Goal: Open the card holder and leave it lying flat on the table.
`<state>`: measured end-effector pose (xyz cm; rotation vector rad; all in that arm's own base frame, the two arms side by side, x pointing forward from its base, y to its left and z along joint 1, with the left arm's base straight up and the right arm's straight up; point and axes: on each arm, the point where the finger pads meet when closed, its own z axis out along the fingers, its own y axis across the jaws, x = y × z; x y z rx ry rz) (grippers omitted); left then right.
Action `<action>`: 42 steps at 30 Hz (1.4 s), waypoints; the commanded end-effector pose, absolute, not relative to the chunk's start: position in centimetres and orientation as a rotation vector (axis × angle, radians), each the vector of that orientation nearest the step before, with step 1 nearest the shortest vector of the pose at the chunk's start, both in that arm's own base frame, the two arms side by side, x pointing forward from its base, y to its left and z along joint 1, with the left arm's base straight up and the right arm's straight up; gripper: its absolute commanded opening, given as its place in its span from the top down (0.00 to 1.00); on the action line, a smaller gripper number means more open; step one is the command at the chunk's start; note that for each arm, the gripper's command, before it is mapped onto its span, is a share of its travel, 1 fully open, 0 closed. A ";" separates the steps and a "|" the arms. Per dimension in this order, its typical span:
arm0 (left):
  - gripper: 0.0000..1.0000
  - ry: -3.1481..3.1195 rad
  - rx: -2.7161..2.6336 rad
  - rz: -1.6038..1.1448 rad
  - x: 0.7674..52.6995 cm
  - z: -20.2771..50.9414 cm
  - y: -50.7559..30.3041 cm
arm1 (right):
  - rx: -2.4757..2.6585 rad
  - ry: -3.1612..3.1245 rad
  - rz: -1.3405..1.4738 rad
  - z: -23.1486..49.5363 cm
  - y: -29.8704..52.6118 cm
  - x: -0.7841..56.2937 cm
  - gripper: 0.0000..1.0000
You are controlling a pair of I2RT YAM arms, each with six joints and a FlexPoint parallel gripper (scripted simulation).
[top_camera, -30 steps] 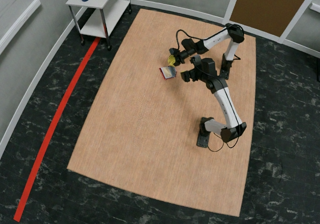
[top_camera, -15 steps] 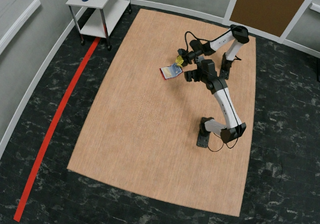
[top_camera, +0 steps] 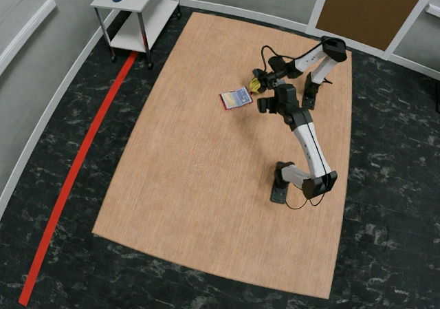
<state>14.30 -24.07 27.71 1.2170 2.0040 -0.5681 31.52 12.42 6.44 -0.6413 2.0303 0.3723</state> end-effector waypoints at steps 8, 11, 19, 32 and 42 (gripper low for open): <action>0.00 1.959 1.196 -0.597 14.0 28.2 -24.6 | -0.645 1.985 0.373 8.1 12.4 32.2 0.57; 0.00 1.959 1.179 -0.596 14.0 28.3 -24.7 | -0.636 2.020 0.366 7.5 12.2 32.1 0.39; 0.00 1.960 1.039 -0.566 15.9 30.5 -24.5 | -0.640 2.196 0.355 6.1 12.6 32.8 0.39; 0.00 1.980 0.906 -0.517 17.7 32.2 -23.6 | -0.709 2.459 0.281 8.7 14.5 35.9 0.39; 0.00 1.993 0.866 -0.499 18.3 33.0 -23.2 | -0.775 2.579 0.209 12.2 16.3 37.5 0.39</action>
